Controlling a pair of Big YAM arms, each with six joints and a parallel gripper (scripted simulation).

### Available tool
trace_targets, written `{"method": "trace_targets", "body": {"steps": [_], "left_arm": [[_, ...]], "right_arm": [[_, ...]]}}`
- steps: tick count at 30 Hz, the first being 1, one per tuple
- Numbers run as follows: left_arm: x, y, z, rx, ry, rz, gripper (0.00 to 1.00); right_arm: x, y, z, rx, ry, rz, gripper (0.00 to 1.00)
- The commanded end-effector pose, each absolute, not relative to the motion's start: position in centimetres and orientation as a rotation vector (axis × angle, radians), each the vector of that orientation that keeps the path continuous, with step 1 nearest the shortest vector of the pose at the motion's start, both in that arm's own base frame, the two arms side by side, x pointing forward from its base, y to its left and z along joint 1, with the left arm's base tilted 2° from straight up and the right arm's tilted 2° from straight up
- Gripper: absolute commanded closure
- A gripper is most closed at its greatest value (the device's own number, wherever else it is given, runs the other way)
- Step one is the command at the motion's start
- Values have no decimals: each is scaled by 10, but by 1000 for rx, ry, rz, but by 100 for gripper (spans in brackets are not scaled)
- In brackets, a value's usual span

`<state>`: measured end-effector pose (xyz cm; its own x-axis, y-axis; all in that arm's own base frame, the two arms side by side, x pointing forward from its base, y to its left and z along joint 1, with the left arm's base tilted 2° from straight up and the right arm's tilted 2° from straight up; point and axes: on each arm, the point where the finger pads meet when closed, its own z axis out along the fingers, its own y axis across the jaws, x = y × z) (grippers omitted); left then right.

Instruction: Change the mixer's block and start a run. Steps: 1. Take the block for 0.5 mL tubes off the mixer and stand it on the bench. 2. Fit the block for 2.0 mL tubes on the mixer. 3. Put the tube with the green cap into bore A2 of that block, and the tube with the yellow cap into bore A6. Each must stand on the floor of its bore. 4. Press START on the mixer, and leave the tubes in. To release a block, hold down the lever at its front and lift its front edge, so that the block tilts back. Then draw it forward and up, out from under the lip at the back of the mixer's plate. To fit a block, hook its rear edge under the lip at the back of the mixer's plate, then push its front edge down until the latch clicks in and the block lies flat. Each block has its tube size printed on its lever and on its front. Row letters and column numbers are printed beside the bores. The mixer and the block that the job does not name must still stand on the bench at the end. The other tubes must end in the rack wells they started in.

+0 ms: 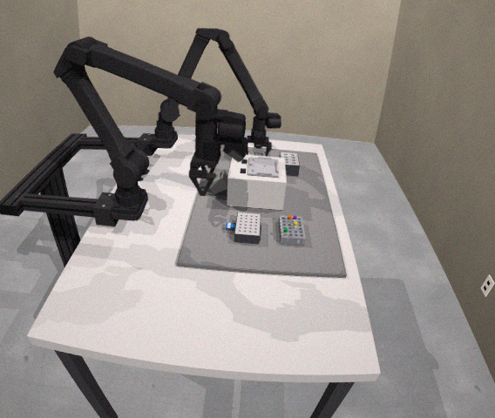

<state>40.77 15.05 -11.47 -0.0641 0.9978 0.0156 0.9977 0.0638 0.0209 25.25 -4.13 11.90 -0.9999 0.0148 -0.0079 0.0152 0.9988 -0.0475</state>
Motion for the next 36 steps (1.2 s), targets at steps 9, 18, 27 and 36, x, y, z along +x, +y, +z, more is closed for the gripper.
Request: {"method": "trace_targets", "body": {"steps": [9,18,27,36], "left_arm": [[417,155,-102,2142,2270,88,100],[417,155,-102,2142,2270,88,100],[417,155,-102,2142,2270,88,100],[417,155,-102,2142,2270,88,100]], "right_arm": [[266,-44,130,52,3104,-77,0],[256,-43,120,50,3133,-73,0],[254,-42,118,49,3138,-72,0],[264,-44,128,49,3111,-77,0]]}}
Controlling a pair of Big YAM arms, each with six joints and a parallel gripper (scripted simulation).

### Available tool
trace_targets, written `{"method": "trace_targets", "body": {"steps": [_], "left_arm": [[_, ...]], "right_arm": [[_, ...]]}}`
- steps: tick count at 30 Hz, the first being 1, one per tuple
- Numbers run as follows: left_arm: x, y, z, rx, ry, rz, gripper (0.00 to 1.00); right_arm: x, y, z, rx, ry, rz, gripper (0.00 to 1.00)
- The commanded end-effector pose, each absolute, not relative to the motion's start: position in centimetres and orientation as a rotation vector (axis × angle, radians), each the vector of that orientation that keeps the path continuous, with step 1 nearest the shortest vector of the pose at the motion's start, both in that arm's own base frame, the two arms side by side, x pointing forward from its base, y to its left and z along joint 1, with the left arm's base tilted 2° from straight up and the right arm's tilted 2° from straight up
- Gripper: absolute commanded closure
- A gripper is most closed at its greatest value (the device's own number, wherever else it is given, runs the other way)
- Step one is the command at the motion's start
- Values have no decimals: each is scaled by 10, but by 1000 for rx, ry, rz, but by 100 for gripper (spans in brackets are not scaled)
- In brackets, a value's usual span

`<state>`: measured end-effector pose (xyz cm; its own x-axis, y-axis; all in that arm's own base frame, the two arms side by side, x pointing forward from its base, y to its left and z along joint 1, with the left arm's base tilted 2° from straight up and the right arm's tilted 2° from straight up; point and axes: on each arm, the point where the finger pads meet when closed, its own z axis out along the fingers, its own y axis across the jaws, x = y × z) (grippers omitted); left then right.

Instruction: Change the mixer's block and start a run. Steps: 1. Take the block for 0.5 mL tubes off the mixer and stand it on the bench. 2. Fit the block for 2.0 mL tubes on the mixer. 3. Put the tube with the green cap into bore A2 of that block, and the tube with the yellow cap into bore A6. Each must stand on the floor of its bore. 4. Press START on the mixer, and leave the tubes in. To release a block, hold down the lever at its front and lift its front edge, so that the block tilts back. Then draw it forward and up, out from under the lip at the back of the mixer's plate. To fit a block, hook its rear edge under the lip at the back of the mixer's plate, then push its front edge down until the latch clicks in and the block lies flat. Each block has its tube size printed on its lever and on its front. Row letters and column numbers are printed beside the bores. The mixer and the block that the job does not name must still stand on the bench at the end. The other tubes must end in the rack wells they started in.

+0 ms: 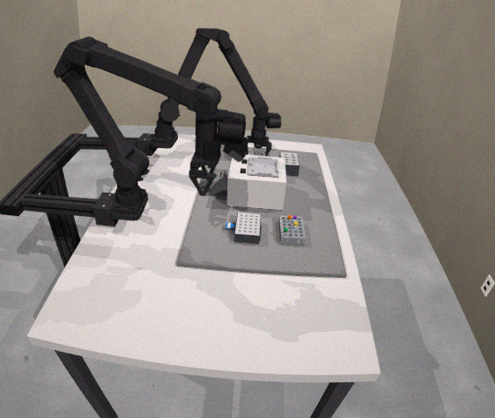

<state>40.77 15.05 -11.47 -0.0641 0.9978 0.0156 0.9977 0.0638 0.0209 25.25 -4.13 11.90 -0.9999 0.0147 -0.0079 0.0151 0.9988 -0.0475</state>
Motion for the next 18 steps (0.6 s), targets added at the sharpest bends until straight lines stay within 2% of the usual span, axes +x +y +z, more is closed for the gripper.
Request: {"method": "trace_targets", "body": {"steps": [1,18], "left_arm": [[417,155,-102,2142,2270,88,100],[415,155,-95,2144,2273,79,100]], "right_arm": [[266,-44,130,49,3107,-77,0],[272,-45,136,47,3091,-80,0]]}}
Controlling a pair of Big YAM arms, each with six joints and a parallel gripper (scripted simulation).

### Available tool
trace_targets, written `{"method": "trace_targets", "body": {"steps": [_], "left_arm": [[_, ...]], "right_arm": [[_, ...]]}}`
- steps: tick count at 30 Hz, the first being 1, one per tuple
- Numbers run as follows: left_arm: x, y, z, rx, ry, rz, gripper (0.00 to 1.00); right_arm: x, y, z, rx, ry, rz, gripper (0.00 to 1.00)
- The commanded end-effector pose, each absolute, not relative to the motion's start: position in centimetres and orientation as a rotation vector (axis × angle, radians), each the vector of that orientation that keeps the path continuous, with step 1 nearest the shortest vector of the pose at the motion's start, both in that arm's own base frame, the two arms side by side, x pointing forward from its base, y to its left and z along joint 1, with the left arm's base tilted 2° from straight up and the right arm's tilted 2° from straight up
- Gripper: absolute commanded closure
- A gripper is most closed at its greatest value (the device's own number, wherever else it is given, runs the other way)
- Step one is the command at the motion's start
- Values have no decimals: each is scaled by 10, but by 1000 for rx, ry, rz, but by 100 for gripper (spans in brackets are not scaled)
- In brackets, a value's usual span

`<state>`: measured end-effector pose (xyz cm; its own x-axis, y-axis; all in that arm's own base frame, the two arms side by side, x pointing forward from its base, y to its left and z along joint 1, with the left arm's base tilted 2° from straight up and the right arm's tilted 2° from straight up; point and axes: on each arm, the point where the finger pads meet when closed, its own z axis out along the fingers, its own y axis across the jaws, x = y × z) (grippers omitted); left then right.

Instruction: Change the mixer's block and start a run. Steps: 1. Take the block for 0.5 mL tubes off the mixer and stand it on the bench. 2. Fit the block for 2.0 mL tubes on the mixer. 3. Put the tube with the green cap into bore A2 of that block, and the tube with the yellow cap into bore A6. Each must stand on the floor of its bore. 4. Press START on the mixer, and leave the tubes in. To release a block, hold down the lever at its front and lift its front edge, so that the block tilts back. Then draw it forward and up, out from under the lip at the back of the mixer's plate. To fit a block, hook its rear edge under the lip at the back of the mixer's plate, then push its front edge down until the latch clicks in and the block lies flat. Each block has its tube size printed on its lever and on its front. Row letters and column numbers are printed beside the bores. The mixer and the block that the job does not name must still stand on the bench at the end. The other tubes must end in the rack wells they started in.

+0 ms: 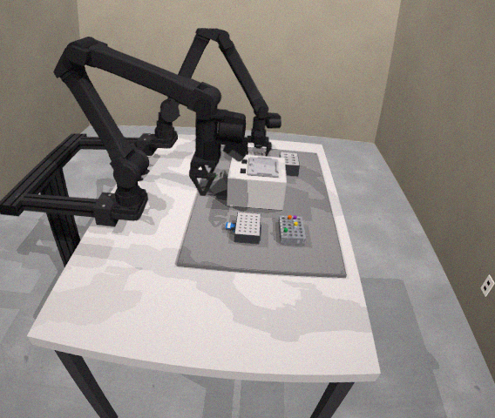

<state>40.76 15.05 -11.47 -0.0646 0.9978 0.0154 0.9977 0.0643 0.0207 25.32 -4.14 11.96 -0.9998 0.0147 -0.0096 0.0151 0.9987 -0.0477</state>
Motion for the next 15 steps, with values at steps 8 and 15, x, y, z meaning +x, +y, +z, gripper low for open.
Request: {"method": "trace_targets", "body": {"steps": [8,15], "left_arm": [[411,153,-93,2144,2274,75,100],[423,157,-85,2135,2265,113,100]], "right_arm": [[261,-43,125,45,3122,-75,0],[255,-42,119,44,3139,-73,0]]}}
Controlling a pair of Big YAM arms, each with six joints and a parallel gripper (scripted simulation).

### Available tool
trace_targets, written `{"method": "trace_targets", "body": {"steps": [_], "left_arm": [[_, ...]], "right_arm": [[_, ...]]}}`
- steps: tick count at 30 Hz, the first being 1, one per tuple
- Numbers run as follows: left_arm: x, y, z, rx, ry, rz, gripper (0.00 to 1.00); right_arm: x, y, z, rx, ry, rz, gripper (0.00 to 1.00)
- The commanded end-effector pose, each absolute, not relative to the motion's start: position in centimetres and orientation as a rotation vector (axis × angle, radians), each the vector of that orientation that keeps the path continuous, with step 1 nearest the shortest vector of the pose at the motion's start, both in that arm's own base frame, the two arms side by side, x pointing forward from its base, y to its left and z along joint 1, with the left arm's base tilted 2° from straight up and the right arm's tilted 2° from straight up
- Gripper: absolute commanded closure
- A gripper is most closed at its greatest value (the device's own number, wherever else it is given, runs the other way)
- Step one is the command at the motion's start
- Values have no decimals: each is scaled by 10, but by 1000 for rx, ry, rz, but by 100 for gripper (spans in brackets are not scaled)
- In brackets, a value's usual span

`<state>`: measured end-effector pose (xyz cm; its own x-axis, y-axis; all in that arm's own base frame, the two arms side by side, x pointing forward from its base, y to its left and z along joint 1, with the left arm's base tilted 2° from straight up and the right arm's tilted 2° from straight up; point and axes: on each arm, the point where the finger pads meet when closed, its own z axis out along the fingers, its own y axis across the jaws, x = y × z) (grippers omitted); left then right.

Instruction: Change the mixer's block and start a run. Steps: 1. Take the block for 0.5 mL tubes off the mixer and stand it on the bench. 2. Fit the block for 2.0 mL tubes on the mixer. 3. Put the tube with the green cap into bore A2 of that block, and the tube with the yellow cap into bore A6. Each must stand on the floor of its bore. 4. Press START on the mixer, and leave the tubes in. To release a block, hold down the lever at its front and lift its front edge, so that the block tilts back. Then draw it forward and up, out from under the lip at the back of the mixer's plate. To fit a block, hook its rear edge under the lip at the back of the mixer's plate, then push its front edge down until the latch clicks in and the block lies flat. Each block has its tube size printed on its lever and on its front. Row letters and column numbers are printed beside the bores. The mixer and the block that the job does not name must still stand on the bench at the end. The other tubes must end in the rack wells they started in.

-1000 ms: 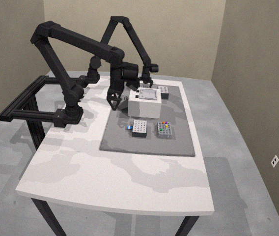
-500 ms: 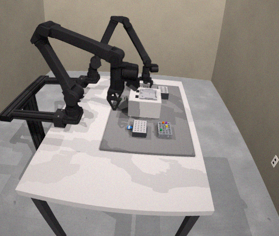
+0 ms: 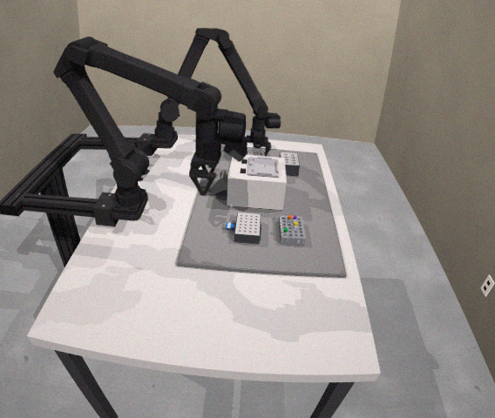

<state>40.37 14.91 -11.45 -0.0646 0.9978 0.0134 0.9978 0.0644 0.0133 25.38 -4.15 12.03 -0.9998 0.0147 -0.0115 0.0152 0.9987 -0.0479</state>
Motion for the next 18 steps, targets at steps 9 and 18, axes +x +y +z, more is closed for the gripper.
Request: {"method": "trace_targets", "body": {"steps": [9,18], "left_arm": [[444,165,-73,-2185,-2319,-187,100],[450,165,-66,-2193,-2326,-199,100]], "right_arm": [[251,-42,116,43,3149,-71,0],[261,-43,125,43,3125,-75,0]]}}
